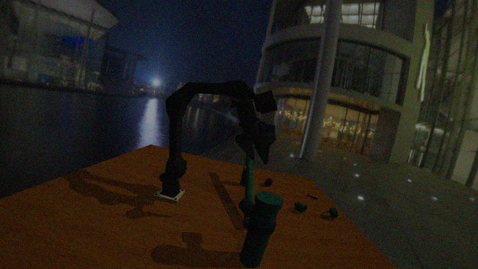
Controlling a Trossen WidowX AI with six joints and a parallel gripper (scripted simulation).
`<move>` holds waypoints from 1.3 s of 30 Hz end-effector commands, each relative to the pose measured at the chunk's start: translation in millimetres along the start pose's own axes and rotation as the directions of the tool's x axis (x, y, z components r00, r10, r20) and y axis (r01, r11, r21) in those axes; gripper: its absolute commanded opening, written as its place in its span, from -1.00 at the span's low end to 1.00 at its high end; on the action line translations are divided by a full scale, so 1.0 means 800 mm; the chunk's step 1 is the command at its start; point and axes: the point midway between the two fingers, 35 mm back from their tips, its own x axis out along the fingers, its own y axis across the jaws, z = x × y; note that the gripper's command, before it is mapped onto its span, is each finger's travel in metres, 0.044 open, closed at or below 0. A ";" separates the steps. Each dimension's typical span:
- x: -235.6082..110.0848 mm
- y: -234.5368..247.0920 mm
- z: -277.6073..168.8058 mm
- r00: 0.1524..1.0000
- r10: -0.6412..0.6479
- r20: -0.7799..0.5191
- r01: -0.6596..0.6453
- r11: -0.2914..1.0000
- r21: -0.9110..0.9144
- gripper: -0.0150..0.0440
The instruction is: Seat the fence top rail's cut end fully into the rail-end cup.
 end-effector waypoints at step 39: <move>-0.006 -0.137 -0.127 0.982 0.170 0.085 0.079 0.041 -0.996 1.00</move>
